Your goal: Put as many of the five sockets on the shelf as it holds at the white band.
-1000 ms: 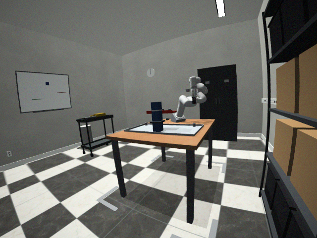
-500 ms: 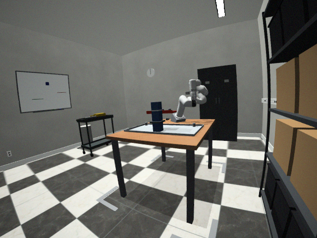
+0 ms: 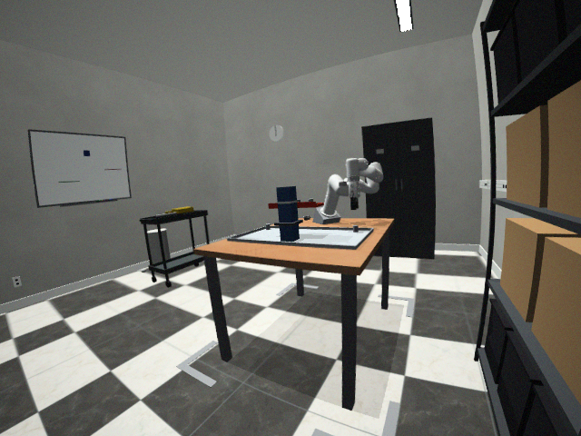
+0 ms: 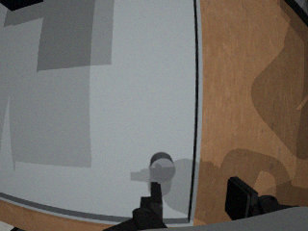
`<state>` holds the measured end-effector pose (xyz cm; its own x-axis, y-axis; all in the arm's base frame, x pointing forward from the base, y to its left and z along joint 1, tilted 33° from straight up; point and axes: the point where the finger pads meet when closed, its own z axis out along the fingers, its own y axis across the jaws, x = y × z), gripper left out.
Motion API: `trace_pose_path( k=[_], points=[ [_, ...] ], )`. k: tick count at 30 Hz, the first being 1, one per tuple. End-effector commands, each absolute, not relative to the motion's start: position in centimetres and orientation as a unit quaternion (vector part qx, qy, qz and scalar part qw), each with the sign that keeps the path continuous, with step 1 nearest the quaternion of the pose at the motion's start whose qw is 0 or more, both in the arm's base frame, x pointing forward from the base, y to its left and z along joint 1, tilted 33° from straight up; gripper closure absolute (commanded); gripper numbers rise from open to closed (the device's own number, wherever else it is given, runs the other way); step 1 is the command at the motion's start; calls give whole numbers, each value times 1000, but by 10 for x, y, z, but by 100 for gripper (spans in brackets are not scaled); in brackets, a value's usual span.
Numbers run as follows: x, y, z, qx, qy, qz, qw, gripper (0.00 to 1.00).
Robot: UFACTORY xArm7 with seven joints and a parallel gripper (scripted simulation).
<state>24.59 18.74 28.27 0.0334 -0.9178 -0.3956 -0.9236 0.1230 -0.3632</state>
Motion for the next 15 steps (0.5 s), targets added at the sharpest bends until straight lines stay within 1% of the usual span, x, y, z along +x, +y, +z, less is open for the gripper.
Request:
trace_pose_path(
  k=[1, 15],
  points=[
    [272, 201, 266, -663, 693, 5, 281, 39],
    [277, 203, 262, -663, 693, 5, 281, 39]
  ],
)
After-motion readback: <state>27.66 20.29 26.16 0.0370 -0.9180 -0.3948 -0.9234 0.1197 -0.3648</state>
